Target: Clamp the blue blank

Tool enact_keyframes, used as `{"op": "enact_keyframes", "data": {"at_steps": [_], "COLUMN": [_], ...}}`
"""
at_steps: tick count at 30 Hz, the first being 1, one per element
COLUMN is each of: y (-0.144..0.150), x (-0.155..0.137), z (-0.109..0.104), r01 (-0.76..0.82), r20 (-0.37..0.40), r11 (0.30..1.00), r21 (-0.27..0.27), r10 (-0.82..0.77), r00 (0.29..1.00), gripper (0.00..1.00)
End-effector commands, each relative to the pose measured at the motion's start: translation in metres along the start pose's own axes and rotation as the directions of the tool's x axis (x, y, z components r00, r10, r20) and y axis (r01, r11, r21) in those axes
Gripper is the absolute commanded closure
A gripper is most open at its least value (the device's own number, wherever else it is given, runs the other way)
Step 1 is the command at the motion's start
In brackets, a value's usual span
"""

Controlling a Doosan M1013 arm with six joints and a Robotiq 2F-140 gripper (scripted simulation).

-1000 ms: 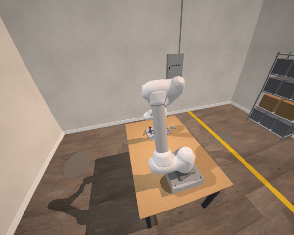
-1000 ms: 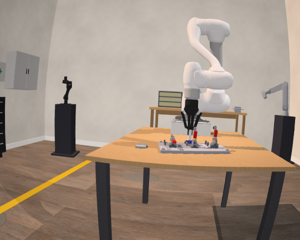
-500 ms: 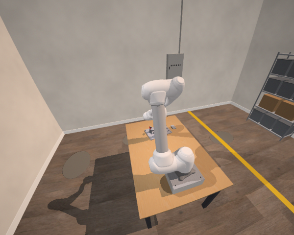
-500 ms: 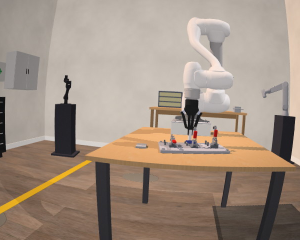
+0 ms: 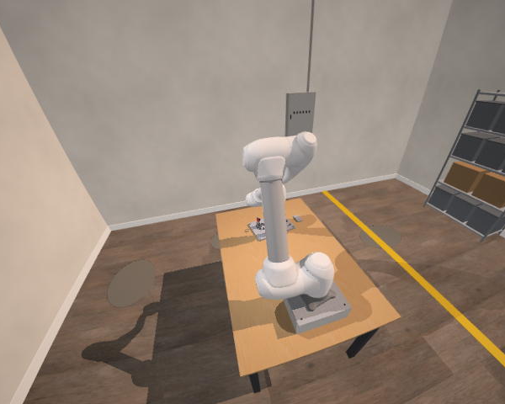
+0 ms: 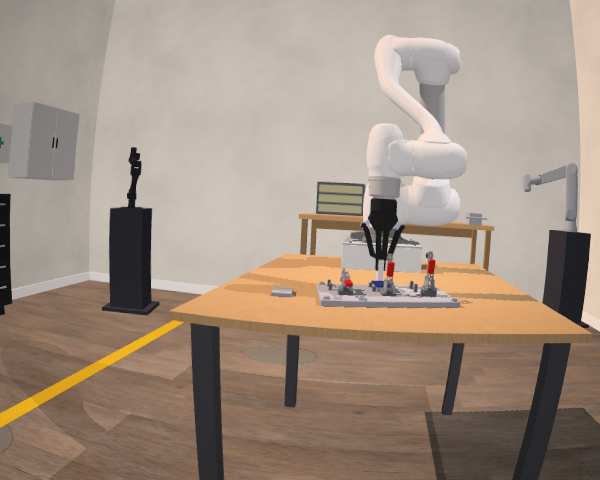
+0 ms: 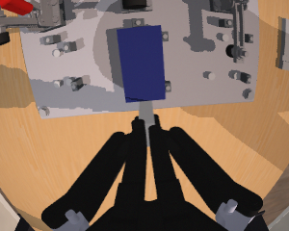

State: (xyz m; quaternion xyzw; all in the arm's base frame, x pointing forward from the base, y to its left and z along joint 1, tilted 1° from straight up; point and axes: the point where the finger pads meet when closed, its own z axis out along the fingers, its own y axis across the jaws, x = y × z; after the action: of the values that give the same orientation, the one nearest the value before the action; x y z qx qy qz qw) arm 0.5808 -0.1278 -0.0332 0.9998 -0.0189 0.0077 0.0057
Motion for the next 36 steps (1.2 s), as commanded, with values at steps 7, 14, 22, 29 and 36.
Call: {"op": "enact_keyframes", "data": {"at_steps": [7, 14, 22, 29, 36], "y": [0.0, 0.0, 0.0, 0.0, 0.0], "x": [0.0, -0.002, -0.015, -0.02, -0.02], "z": [0.0, 0.0, 0.0, -0.001, -0.017], "r01": [0.0, 0.0, 0.0, 0.0, 0.0], "r20": [0.0, 0.0, 0.0, 0.0, 0.0], "r11": [1.0, 1.0, 1.0, 1.0, 1.0], "r21": [0.0, 0.0, 0.0, 0.0, 0.0], "r10": [0.0, 0.0, 0.0, 0.0, 0.0], "r00": [1.0, 1.0, 1.0, 1.0, 1.0], "gripper": [1.0, 1.0, 1.0, 1.0, 1.0]}}
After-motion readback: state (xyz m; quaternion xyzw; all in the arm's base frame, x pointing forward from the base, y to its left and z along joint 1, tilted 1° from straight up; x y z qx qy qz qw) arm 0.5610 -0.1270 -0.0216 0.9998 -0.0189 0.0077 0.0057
